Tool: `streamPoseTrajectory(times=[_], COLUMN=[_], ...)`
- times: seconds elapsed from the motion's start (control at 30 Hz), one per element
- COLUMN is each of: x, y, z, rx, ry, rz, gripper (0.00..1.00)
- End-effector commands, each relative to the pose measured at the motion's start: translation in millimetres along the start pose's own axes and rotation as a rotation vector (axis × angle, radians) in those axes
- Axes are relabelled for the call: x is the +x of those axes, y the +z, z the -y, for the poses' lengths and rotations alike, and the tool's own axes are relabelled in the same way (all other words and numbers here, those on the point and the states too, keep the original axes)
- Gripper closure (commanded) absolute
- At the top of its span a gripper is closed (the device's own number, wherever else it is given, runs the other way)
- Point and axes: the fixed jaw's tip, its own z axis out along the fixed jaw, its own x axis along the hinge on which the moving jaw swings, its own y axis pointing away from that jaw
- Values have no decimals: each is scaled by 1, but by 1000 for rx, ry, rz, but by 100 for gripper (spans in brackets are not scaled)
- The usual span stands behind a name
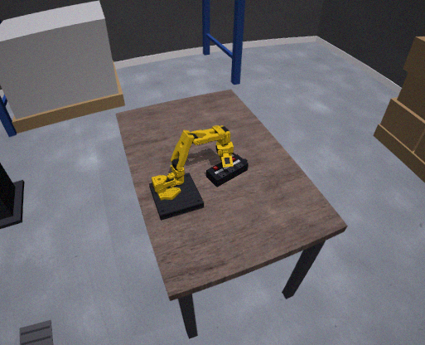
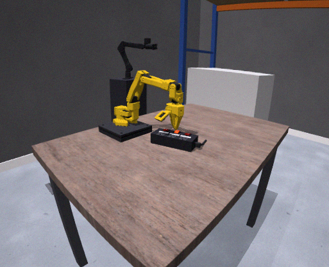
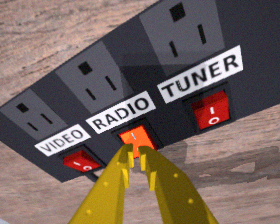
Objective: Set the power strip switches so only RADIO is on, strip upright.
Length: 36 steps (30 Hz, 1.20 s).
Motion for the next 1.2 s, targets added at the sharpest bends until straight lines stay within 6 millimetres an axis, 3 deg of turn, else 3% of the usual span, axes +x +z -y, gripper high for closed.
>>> streamPoseTrajectory(times=[0.0, 0.33, 0.47, 0.6, 0.77, 0.83, 1.0, 1.17], x=[0, 0, -11, -41, -94, -94, -139, -161], y=[-3, -5, -8, -16, -30, -30, -41, -46], z=[-1, -1, -2, -2, 11, 11, 36, 56], rx=[10, 10, 10, 10, 10, 10, 9, 9], ry=[-8, -6, 38, 156, 383, 383, 610, 747], rz=[3, 3, 3, 4, 5, 5, 6, 7], gripper=[100, 100, 100, 100, 100, 100, 100, 100])
